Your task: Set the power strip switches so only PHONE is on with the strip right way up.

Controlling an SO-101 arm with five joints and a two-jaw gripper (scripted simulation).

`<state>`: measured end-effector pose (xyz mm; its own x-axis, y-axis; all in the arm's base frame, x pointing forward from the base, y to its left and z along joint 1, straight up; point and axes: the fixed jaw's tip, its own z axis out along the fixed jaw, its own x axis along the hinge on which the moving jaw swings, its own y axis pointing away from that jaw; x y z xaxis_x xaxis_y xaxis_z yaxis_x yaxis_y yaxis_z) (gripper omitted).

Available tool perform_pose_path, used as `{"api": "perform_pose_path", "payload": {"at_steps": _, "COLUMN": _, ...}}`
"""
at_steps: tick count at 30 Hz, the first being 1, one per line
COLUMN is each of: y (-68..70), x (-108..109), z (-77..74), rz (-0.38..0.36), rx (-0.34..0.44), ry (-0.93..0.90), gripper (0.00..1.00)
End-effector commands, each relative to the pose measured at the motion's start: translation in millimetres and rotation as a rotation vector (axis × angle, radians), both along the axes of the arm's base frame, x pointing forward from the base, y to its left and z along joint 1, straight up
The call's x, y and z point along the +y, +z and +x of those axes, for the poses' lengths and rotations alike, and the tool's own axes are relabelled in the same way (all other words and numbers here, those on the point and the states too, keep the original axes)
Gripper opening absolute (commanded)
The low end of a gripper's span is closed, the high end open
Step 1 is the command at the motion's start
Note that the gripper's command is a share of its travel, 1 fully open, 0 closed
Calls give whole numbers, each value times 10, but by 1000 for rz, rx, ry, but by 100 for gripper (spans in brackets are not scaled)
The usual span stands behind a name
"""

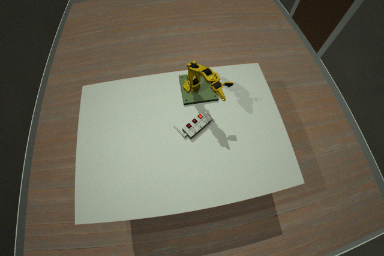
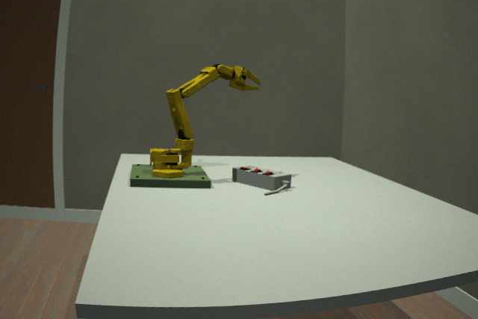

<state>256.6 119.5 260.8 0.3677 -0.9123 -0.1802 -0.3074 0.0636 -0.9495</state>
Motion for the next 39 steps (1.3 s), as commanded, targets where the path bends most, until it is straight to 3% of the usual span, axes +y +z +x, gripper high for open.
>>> {"api": "perform_pose_path", "payload": {"at_steps": 1, "y": -162, "x": -78, "z": 30, "rz": 33, "rx": 114, "ry": -55, "gripper": 0}}
{"api": "perform_pose_path", "payload": {"at_steps": 8, "y": -518, "x": -397, "z": 22, "rz": 215, "rx": 423, "ry": -301, "gripper": 0}}
{"api": "perform_pose_path", "payload": {"at_steps": 15, "y": -816, "x": -705, "z": -83, "rz": 406, "rx": 687, "ry": -593, "gripper": 0}}
{"api": "perform_pose_path", "payload": {"at_steps": 17, "y": -816, "x": -705, "z": -83, "rz": 406, "rx": 687, "ry": -593, "gripper": 0}}
{"api": "perform_pose_path", "payload": {"at_steps": 21, "y": -923, "x": -827, "z": -151, "rz": 489, "rx": 784, "ry": -729, "gripper": 0}}
{"api": "perform_pose_path", "payload": {"at_steps": 26, "y": -992, "x": -909, "z": -206, "rz": 547, "rx": 847, "ry": -829, "gripper": 0}}
{"api": "perform_pose_path", "payload": {"at_steps": 39, "y": -1028, "x": -932, "z": -216, "rz": 561, "rx": 862, "ry": -855, "gripper": 0}}
